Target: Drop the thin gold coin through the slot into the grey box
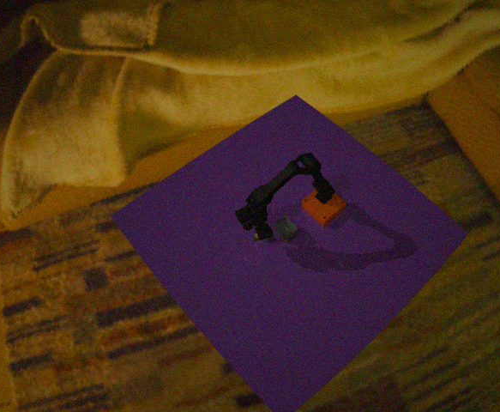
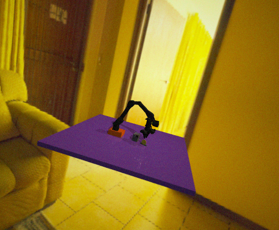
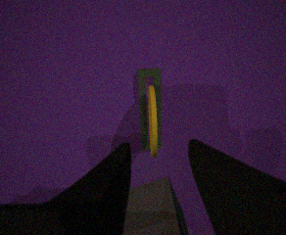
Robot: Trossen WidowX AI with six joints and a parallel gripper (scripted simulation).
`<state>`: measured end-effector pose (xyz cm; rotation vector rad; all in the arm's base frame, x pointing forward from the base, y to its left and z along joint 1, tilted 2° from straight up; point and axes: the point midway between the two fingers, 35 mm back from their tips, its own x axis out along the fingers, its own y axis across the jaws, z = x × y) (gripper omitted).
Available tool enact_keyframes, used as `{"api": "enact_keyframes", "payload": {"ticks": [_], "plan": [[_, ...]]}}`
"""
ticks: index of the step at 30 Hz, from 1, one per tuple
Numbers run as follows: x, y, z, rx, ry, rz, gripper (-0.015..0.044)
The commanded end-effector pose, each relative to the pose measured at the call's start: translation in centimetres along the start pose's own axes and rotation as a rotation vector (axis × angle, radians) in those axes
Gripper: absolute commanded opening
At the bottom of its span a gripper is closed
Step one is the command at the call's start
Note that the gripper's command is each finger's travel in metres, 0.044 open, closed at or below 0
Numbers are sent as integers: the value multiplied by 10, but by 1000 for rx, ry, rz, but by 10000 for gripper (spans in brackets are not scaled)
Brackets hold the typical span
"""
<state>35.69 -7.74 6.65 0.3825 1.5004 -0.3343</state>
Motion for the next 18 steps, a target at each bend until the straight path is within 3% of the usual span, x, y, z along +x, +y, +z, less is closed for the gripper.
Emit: {"api": "enact_keyframes", "payload": {"ticks": [1,18], "plan": [[8,1,-1,4,11,1,161],[35,1,-1,4,11,1,161]]}}
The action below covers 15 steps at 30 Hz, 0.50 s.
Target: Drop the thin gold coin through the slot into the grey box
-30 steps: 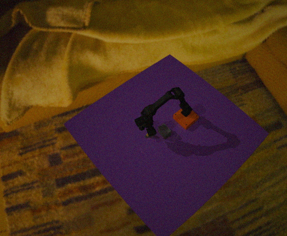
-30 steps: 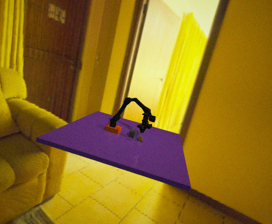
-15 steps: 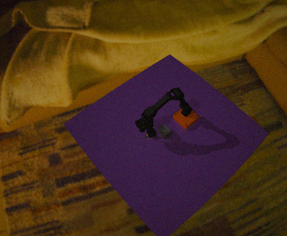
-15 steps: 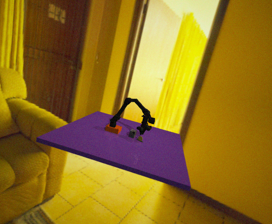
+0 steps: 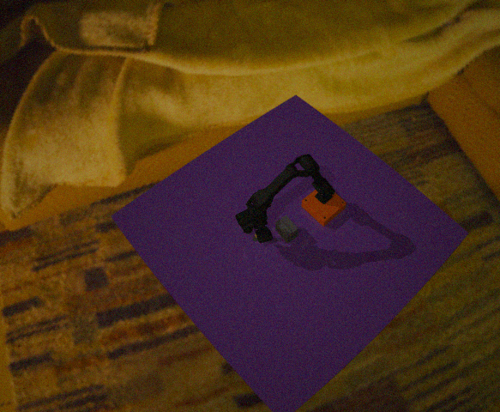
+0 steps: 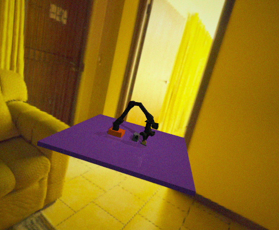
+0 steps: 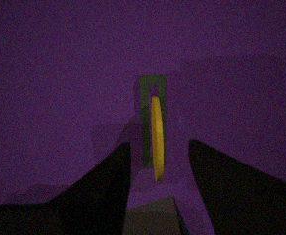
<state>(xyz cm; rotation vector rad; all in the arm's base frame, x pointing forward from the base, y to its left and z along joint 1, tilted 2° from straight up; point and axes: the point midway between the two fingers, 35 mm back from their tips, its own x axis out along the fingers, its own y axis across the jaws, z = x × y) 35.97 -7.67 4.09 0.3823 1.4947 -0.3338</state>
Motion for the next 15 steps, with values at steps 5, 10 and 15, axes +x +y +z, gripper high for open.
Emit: {"api": "enact_keyframes", "payload": {"ticks": [5,10,15], "plan": [[18,0,-3,4,17,0,161],[25,0,-4,4,17,0,161],[33,0,-5,4,17,0,161]]}}
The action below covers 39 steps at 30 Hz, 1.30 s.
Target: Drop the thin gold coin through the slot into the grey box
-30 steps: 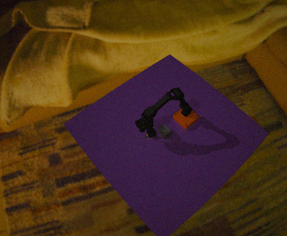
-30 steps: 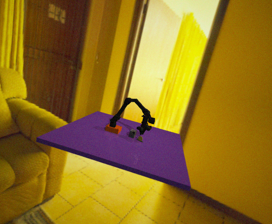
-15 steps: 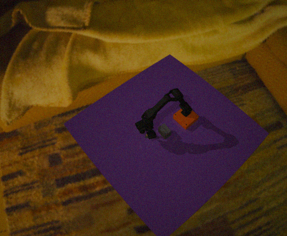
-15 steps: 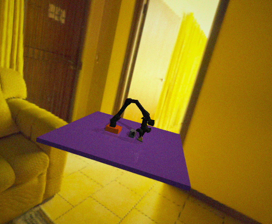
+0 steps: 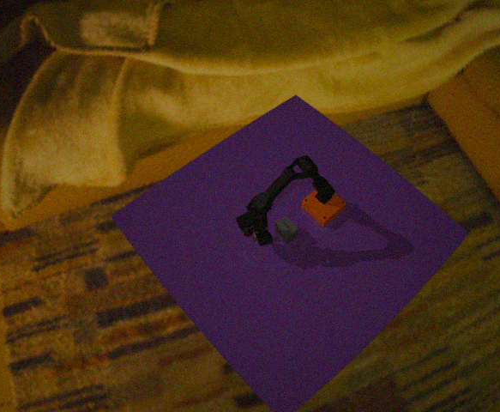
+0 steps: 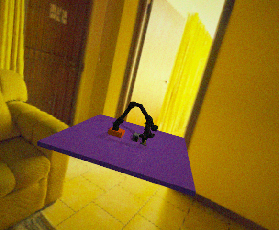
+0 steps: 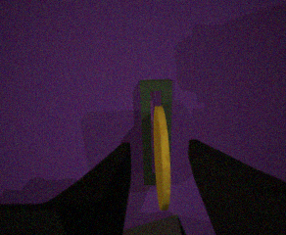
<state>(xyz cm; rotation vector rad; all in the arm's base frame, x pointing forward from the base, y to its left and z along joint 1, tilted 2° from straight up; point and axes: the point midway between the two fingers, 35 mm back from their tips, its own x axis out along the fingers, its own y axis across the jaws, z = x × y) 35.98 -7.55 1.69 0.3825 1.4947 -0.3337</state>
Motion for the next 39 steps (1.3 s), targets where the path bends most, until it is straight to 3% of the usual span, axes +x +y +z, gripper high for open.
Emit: {"api": "enact_keyframes", "payload": {"ticks": [1,8,14,24,39], "plan": [[11,0,-4,4,17,0,161],[16,0,-4,4,17,0,161],[16,0,-4,4,17,0,3],[15,0,-4,4,17,0,0],[-22,1,0,4,17,0,0]]}}
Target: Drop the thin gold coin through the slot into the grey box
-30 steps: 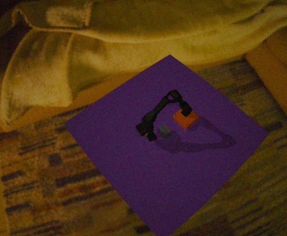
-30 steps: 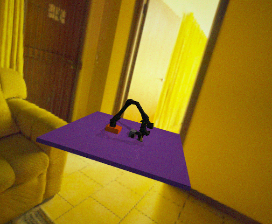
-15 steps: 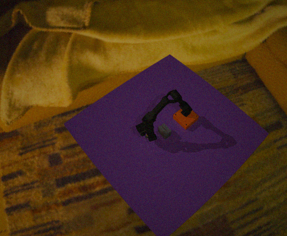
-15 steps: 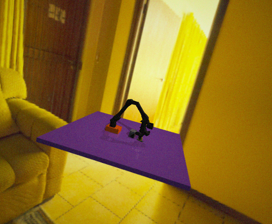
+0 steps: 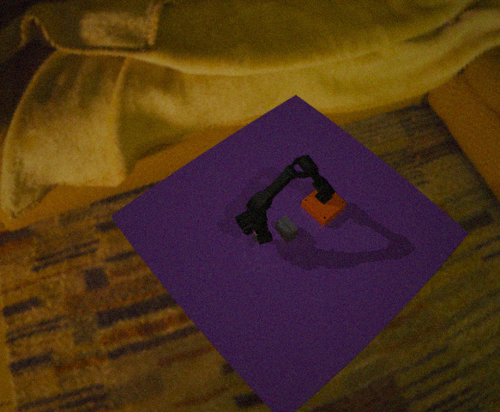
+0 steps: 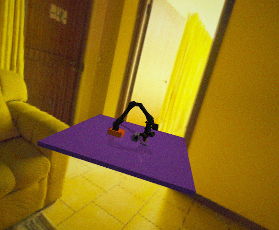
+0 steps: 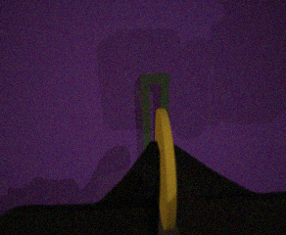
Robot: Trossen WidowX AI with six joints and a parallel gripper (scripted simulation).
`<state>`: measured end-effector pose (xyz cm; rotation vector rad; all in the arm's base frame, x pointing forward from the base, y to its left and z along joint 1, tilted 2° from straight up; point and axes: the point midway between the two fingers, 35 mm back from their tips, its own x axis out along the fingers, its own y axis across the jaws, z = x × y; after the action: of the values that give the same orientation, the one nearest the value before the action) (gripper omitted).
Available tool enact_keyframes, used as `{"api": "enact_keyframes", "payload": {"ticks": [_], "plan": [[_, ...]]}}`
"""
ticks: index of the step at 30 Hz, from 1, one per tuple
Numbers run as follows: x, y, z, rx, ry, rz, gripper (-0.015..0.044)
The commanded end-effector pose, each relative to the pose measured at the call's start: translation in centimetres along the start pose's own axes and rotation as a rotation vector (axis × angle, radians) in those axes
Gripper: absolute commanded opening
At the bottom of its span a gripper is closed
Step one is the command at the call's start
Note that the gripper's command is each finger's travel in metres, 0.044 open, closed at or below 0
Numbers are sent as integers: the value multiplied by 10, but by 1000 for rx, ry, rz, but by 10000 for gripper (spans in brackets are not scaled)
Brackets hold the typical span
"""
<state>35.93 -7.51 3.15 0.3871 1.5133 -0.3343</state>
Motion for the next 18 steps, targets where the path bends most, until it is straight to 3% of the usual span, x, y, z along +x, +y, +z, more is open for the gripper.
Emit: {"api": "enact_keyframes", "payload": {"ticks": [1,18], "plan": [[-10,0,0,2,-2,2,0],[-53,-1,-1,1,-2,2,0]]}}
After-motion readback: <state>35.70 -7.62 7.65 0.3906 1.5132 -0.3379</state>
